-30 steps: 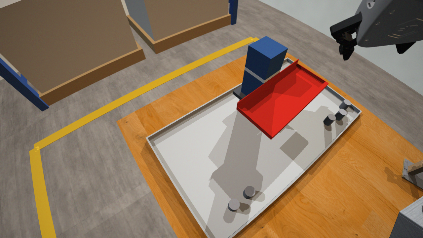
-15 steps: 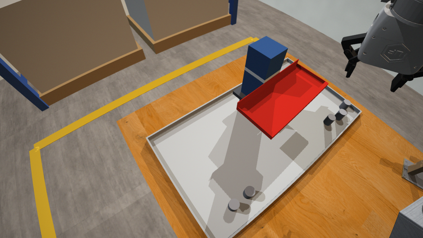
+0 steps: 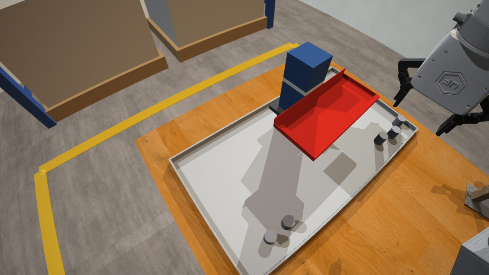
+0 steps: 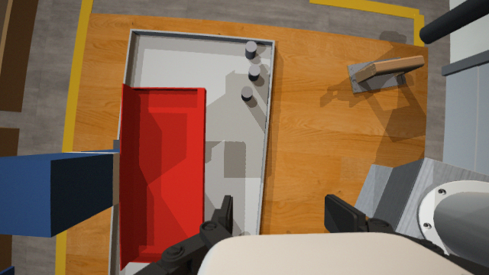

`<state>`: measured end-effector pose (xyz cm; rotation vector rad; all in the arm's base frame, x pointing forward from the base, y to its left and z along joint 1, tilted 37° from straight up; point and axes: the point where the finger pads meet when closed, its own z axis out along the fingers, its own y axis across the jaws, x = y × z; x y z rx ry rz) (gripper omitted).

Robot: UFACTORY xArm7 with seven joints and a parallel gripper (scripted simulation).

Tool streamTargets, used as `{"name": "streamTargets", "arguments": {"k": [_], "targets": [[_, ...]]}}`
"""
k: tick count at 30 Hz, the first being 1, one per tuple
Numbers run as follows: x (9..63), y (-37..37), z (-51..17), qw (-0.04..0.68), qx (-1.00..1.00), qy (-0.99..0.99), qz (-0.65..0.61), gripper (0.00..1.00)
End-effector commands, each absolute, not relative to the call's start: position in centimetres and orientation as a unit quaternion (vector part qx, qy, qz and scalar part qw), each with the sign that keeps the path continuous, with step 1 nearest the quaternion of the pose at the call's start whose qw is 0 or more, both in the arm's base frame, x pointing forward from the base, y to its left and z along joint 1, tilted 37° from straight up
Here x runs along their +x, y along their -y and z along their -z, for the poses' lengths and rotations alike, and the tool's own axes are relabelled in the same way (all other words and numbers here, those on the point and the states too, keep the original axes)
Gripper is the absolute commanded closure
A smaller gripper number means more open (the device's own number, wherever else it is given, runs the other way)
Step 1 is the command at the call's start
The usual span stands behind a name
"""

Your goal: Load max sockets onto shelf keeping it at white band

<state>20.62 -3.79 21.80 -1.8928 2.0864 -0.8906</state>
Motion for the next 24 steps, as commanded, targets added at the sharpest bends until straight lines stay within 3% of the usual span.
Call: {"name": "streamTargets", "arguments": {"k": [1,10,11,24], "targets": [[20.7,3.8,-21.7,0.104,-0.635,-0.705,0.299,0.0],[20.7,3.8,-21.7,0.104,-0.635,-0.705,0.299,0.0],[20.7,3.8,-21.7,0.104,-0.635,-0.705,0.299,0.39],[21.7,8.9,-21.1,0.152,-0.462,-0.842,0.232,0.39]]}}
